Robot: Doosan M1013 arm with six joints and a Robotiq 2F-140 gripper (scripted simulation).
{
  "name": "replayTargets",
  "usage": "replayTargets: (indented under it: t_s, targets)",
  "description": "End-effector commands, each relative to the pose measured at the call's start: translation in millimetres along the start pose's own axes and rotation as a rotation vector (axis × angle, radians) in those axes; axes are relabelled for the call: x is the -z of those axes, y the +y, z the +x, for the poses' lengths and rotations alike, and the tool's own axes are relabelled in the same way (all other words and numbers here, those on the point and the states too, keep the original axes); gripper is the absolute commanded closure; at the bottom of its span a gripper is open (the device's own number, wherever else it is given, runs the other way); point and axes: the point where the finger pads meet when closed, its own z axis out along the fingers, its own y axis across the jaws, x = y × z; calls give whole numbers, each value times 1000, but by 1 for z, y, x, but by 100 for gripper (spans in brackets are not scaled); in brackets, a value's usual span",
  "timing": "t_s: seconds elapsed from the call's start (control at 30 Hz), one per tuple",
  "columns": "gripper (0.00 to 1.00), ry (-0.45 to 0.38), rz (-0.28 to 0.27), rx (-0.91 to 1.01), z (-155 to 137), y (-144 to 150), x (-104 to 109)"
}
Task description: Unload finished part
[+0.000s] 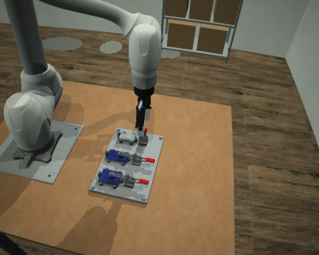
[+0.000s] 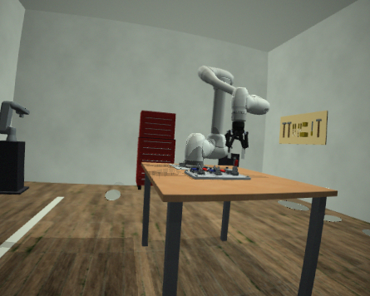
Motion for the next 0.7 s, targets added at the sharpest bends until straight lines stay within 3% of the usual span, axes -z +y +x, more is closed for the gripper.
replayTargets:
  t_s: [0.0, 0.67]
  targets:
    - [42, 0, 0, 0, -3, 0, 0]
    - [42, 0, 0, 0, -53, 0, 0]
